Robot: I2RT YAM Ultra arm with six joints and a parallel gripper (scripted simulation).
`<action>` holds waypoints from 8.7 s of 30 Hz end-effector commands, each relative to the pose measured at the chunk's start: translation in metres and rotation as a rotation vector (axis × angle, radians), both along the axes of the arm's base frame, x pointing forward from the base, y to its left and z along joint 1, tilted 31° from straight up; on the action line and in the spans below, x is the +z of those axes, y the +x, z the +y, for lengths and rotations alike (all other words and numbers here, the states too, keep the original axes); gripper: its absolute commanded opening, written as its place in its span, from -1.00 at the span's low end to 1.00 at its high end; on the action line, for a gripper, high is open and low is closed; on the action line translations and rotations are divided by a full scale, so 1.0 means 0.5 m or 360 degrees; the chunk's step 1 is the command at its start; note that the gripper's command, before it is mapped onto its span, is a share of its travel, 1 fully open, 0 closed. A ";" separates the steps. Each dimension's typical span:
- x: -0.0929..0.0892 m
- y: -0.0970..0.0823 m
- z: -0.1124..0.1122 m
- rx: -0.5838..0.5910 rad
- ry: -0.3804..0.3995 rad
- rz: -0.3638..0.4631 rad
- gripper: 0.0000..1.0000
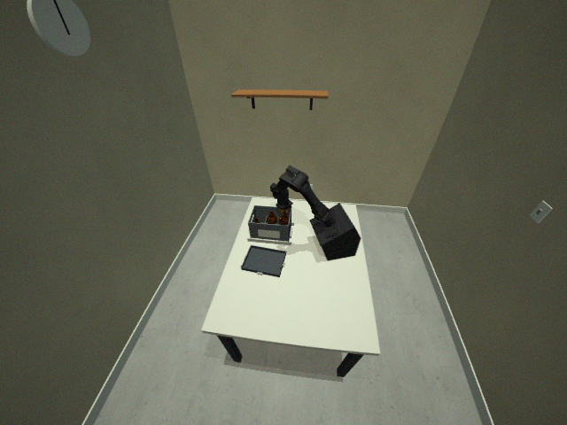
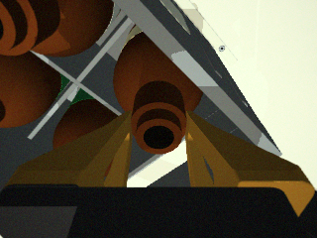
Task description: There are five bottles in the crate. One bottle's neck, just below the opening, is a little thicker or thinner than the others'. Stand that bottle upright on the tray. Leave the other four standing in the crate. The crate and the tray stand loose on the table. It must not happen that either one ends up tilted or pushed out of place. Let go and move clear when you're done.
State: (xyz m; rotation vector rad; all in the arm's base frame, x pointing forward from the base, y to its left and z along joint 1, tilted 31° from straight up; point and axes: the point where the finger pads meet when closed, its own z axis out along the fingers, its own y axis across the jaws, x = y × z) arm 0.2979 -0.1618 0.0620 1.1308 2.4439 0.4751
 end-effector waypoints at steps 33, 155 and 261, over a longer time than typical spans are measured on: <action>-0.011 -0.004 -0.009 -0.0024 -0.0014 0.0004 0.21; 0.144 -0.073 0.013 0.0000 -0.0034 -0.0011 -1.00; 0.074 -0.032 0.174 -0.0011 -0.0005 0.0020 0.21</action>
